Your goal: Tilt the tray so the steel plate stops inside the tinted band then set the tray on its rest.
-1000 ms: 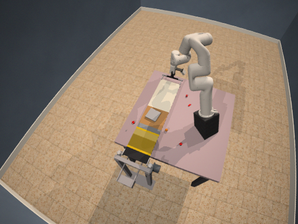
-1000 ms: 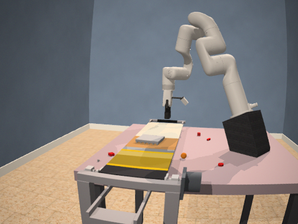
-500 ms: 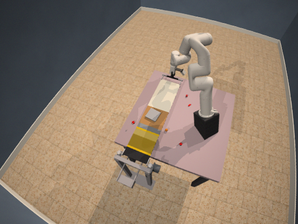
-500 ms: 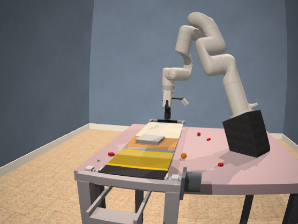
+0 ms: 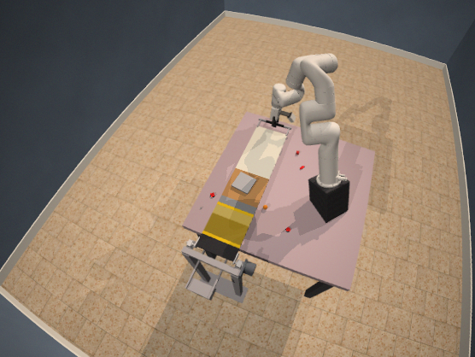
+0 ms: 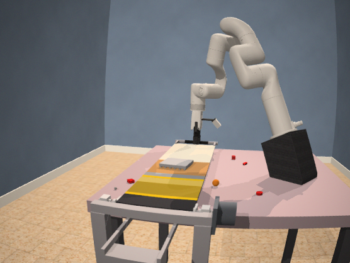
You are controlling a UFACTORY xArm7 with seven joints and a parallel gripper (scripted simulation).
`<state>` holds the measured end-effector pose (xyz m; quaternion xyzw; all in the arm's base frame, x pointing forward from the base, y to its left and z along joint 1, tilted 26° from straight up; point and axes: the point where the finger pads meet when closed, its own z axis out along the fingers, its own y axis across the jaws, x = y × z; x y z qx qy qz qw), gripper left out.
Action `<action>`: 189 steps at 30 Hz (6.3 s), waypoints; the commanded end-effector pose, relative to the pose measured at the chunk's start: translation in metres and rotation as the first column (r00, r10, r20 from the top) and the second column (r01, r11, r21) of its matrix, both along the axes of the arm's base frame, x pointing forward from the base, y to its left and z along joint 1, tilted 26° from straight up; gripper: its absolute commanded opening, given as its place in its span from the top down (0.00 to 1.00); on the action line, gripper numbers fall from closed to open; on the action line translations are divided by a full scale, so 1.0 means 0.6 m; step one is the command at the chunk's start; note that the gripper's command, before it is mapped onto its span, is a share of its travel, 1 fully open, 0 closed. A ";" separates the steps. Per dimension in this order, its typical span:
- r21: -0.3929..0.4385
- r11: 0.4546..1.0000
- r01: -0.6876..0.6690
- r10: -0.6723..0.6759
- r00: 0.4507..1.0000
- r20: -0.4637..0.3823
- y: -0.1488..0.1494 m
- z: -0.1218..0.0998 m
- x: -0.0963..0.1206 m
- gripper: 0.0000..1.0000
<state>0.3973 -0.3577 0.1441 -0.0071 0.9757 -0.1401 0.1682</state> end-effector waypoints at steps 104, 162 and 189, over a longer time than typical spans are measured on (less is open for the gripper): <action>-0.004 1.000 0.001 -0.001 1.000 0.001 0.082 0.196 -0.071 1.00; -0.004 1.000 0.001 -0.001 1.000 0.001 0.112 0.249 -0.091 1.00; -0.004 1.000 0.001 -0.001 1.000 0.001 0.106 0.240 -0.088 1.00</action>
